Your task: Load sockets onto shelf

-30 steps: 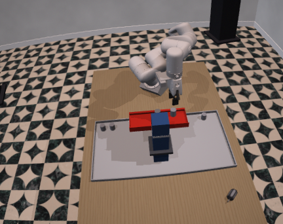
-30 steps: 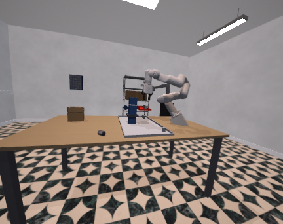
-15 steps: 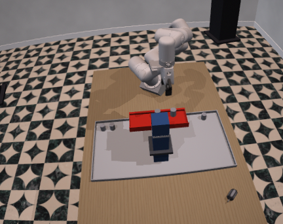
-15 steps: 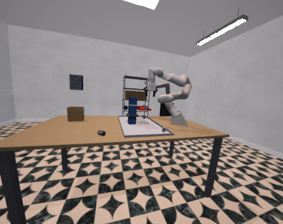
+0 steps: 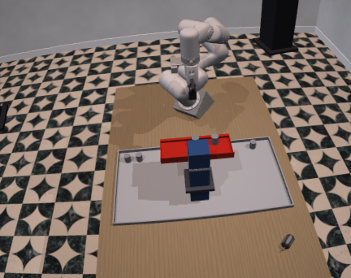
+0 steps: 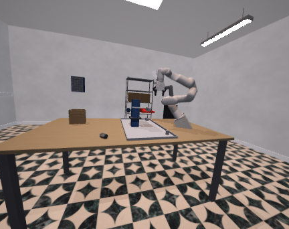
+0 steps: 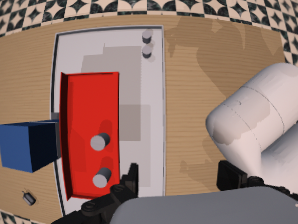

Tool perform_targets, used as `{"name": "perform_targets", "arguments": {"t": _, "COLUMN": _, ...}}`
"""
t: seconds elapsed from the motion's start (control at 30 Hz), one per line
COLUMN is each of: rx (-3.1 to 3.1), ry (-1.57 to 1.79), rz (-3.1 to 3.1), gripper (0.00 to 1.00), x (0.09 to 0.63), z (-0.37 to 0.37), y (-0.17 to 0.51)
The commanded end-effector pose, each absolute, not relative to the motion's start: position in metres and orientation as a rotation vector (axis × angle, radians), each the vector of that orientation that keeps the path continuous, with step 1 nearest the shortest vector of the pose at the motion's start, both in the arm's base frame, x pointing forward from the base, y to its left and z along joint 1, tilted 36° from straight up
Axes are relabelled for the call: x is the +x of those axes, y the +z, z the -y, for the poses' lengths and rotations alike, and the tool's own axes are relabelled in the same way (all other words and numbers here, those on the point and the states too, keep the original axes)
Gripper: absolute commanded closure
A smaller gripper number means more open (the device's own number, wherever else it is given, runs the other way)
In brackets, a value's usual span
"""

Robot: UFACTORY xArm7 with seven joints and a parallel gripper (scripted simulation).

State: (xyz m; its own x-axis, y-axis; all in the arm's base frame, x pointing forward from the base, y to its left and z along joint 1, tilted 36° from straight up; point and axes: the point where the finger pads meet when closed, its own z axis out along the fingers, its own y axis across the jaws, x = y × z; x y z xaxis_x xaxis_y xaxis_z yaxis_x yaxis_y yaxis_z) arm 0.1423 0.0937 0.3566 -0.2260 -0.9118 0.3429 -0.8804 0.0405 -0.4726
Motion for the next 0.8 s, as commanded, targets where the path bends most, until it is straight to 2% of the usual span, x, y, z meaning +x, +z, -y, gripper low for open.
{"name": "perform_targets", "arguments": {"t": 0.0, "rx": -1.914, "ry": -0.917, "rz": -2.310, "gripper": 0.00, "x": 0.139, "z": -0.091, "y": 0.355}}
{"name": "perform_targets", "arguments": {"t": 0.2, "rx": -1.926, "ry": -0.890, "rz": -2.523, "gripper": 0.00, "x": 0.137, "z": -0.090, "y": 0.348}}
{"name": "perform_targets", "arguments": {"t": 0.37, "rx": -1.989, "ry": -1.000, "rz": -2.685, "gripper": 0.00, "x": 0.136, "z": -0.098, "y": 0.341}}
{"name": "perform_targets", "arguments": {"t": 0.5, "rx": -2.067, "ry": -1.195, "rz": -2.717, "gripper": 0.00, "x": 0.136, "z": -0.112, "y": 0.336}}
{"name": "perform_targets", "arguments": {"t": 0.53, "rx": -2.112, "ry": -1.331, "rz": -2.690, "gripper": 0.00, "x": 0.135, "z": -0.122, "y": 0.333}}
{"name": "perform_targets", "arguments": {"t": 0.63, "rx": -2.112, "ry": -1.331, "rz": -2.690, "gripper": 0.00, "x": 0.135, "z": -0.122, "y": 0.333}}
{"name": "perform_targets", "arguments": {"t": 0.7, "rx": -2.200, "ry": -1.646, "rz": -2.529, "gripper": 0.00, "x": 0.131, "z": -0.149, "y": 0.326}}
{"name": "perform_targets", "arguments": {"t": 0.77, "rx": -2.200, "ry": -1.646, "rz": -2.529, "gripper": 0.00, "x": 0.131, "z": -0.149, "y": 0.326}}
